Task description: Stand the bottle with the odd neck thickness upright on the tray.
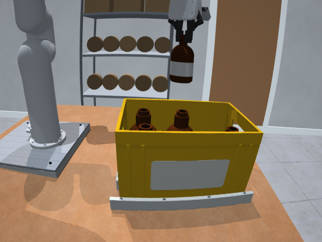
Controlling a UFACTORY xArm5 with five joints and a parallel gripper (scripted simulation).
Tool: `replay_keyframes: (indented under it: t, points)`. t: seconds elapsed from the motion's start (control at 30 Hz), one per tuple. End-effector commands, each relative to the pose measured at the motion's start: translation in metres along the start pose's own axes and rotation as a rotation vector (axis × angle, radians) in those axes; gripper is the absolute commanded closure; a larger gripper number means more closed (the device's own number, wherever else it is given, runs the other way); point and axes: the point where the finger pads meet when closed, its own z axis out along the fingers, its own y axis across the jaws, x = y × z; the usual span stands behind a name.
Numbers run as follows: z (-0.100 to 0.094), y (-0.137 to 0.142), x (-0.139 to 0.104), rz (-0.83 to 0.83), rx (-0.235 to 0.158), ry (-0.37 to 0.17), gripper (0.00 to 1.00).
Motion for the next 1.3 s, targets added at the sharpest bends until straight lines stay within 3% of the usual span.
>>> replay_keyframes:
  t: [0.0,1.27]
  points:
    - [-0.002,-0.002,0.003,0.000,-0.002,0.004,1.00]
    - [-0.002,-0.011,0.015,0.000,-0.003,0.004,1.00]
